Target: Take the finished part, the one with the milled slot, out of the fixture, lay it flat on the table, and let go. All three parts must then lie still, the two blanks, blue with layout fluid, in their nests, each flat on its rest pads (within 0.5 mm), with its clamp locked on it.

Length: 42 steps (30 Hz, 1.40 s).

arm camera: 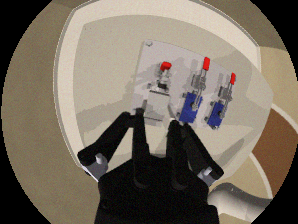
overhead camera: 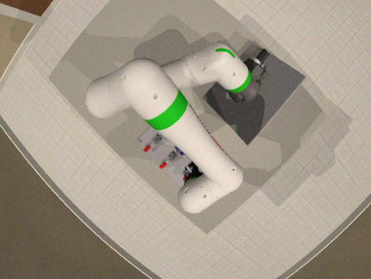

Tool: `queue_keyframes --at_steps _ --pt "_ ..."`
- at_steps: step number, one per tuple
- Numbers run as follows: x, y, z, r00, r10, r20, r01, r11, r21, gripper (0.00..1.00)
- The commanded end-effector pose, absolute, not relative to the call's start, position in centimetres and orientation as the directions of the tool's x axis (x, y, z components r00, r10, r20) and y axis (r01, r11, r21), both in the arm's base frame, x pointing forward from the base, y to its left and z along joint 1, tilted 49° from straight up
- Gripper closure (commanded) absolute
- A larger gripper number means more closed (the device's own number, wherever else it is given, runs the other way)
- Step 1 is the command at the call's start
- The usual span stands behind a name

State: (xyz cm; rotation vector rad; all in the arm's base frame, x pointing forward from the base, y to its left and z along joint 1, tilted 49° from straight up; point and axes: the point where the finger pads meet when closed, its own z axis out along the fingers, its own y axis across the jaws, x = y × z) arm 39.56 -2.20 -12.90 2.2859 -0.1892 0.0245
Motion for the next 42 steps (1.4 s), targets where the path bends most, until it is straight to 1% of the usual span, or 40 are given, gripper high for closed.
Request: queue_keyframes --at_steps 1,42 --pt "39.6 -2.2 -12.9 0.989 -0.128 0.080 -0.145 -0.651 0.745 1.00" --pt "39.9 -0.9 -14.4 0.989 -0.128 0.080 -0.145 -0.651 0.745 1.00"
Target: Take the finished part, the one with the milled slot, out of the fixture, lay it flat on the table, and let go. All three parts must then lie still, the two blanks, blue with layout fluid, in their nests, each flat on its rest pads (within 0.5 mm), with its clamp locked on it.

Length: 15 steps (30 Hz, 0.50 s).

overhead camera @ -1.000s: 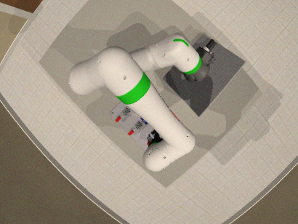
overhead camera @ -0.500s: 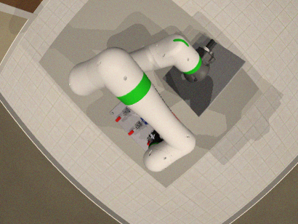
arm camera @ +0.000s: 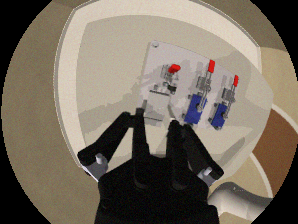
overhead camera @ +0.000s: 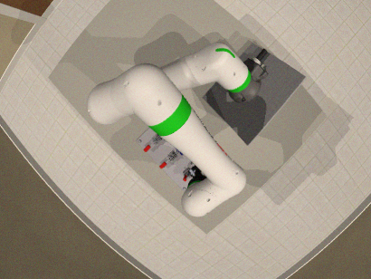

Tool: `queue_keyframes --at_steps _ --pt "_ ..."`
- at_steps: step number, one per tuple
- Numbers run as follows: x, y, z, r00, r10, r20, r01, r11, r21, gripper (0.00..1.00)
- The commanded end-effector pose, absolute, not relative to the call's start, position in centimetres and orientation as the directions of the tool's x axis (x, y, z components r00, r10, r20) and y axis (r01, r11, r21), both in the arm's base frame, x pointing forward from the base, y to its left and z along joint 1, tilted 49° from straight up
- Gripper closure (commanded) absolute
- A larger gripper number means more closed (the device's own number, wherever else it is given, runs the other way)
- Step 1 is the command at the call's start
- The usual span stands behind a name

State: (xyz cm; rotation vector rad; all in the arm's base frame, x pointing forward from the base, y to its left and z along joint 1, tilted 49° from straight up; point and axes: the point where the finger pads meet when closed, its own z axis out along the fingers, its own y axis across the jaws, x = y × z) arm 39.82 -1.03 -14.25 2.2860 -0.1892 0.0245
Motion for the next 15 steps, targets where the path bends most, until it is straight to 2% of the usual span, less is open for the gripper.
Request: queue_keyframes --at_steps 1,15 --pt "39.9 -0.9 -14.4 0.989 -0.128 0.080 -0.145 -0.651 0.745 1.00" --pt "40.3 1.1 -16.6 0.989 -0.128 0.080 -0.145 -0.651 0.745 1.00"
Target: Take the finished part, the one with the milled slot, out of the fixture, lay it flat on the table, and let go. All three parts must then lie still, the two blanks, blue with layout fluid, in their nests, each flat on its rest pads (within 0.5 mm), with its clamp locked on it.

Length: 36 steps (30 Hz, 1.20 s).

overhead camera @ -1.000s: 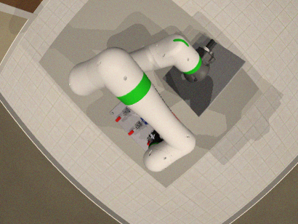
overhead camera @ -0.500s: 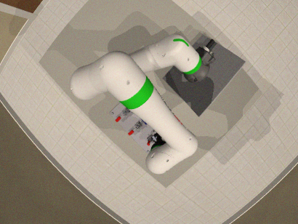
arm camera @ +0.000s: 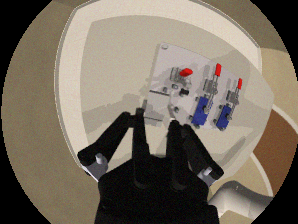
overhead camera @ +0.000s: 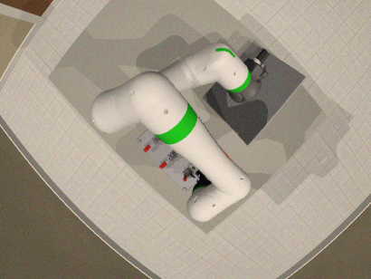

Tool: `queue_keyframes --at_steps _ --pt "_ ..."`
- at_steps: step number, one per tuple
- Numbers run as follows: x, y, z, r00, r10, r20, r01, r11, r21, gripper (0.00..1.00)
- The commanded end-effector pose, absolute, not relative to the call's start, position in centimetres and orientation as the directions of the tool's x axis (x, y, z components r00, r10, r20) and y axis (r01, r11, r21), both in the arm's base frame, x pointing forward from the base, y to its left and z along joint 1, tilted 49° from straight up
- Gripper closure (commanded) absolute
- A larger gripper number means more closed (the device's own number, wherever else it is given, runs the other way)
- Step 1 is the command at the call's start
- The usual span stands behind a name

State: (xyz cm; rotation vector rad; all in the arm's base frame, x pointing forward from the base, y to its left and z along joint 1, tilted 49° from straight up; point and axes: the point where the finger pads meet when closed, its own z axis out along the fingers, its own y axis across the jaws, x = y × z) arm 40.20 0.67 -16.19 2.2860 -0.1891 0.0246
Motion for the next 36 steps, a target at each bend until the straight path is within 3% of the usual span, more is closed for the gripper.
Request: queue_keyframes --at_steps 1,36 --pt "40.3 1.2 -16.8 0.989 -0.128 0.080 -0.145 -0.651 0.745 1.00" --pt "41.2 4.9 -21.0 0.989 -0.128 0.080 -0.145 -0.651 0.745 1.00"
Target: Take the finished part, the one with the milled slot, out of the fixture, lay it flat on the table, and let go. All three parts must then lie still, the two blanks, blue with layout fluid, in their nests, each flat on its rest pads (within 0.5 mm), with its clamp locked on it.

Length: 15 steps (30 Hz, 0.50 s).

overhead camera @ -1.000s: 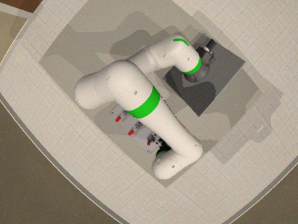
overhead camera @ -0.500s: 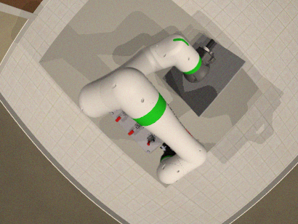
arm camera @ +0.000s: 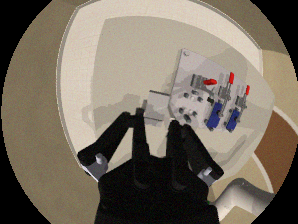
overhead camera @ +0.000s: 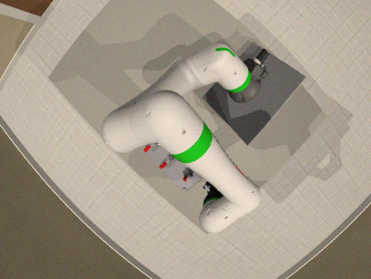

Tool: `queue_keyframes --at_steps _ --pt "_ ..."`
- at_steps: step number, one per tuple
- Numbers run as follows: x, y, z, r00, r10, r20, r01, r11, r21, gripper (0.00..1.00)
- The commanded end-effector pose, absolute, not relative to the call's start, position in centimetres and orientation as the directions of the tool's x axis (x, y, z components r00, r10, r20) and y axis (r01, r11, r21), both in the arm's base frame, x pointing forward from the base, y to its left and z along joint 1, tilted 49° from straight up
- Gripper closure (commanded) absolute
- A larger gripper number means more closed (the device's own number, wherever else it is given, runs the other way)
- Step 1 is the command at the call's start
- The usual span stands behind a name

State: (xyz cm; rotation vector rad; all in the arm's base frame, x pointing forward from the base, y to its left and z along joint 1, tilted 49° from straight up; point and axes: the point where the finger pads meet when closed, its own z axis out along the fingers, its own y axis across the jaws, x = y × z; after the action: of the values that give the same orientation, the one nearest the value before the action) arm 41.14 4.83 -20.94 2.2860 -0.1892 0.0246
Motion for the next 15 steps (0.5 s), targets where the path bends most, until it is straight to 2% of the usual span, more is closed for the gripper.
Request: queue_keyframes --at_steps 1,15 --pt "41.16 4.93 -21.02 0.989 -0.128 0.080 -0.145 -0.651 0.745 1.00" --pt "41.25 5.31 -21.45 0.989 -0.128 0.080 -0.145 -0.651 0.745 1.00"
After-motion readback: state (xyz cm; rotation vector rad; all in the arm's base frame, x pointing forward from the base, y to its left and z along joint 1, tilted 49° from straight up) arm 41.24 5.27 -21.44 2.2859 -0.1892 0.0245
